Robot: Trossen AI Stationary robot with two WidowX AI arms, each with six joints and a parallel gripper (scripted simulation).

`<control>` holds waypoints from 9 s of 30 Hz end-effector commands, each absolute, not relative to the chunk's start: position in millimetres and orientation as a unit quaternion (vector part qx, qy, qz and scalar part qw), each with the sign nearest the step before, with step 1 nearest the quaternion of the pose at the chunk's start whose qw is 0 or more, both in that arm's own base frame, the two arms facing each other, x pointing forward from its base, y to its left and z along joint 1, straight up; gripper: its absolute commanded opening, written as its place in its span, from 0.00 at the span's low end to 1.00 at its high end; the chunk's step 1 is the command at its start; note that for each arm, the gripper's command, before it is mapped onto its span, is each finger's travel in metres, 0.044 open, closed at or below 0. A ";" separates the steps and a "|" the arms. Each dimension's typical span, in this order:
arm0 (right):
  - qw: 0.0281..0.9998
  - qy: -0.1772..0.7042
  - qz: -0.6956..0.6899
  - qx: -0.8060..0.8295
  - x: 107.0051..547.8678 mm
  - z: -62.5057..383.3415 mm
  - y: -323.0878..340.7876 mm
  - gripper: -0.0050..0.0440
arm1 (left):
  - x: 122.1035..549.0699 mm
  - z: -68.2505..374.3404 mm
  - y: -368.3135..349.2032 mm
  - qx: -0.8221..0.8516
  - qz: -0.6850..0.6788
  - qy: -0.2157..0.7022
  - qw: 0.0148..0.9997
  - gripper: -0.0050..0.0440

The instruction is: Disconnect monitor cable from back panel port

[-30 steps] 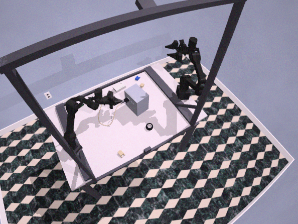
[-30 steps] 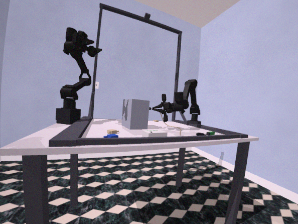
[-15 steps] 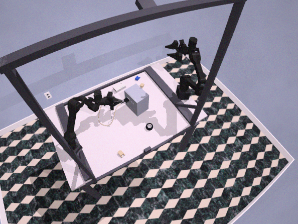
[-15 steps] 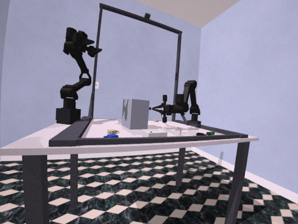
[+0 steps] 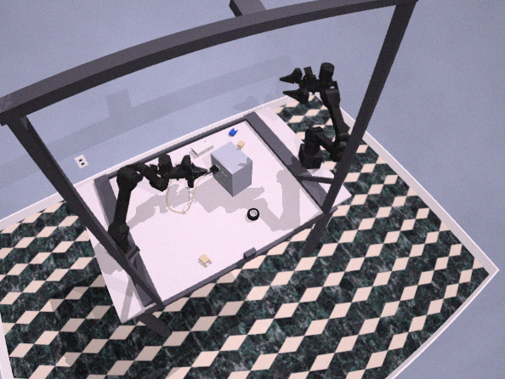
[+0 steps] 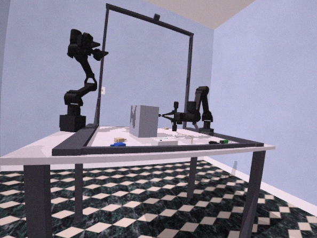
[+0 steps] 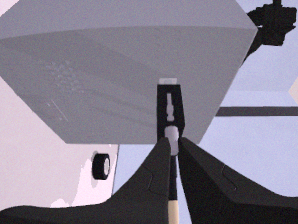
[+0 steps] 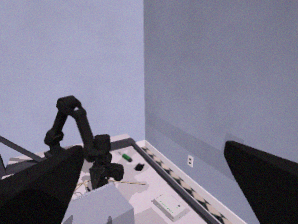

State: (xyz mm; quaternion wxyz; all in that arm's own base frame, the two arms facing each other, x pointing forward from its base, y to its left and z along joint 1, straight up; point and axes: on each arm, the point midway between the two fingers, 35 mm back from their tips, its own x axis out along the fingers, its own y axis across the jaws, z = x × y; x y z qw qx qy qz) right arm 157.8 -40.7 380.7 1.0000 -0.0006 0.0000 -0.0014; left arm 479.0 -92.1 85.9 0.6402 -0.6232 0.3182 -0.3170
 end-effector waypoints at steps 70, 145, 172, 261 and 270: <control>1.000 -0.001 0.000 -0.003 157.6 383.3 -39.4 1.00 | 480.7 108.6 -95.4 -0.388 -0.276 0.323 0.818 1.00; 1.000 -0.001 0.000 -0.003 157.6 383.3 -39.4 1.00 | 481.8 99.6 -92.2 -0.565 -0.313 0.315 0.695 0.10; 1.000 -0.001 0.000 -0.003 157.6 383.3 -39.4 1.00 | 478.0 95.9 -90.7 -0.622 -0.323 0.310 0.643 0.10; 1.000 -0.001 0.000 -0.003 157.6 383.3 -39.4 1.00 | 500.6 124.0 -80.8 -0.388 -0.276 0.322 0.818 1.00; 1.000 -0.001 0.000 -0.003 157.6 383.3 -39.4 1.00 | 508.8 208.2 -80.3 -0.387 -0.278 0.318 0.820 1.00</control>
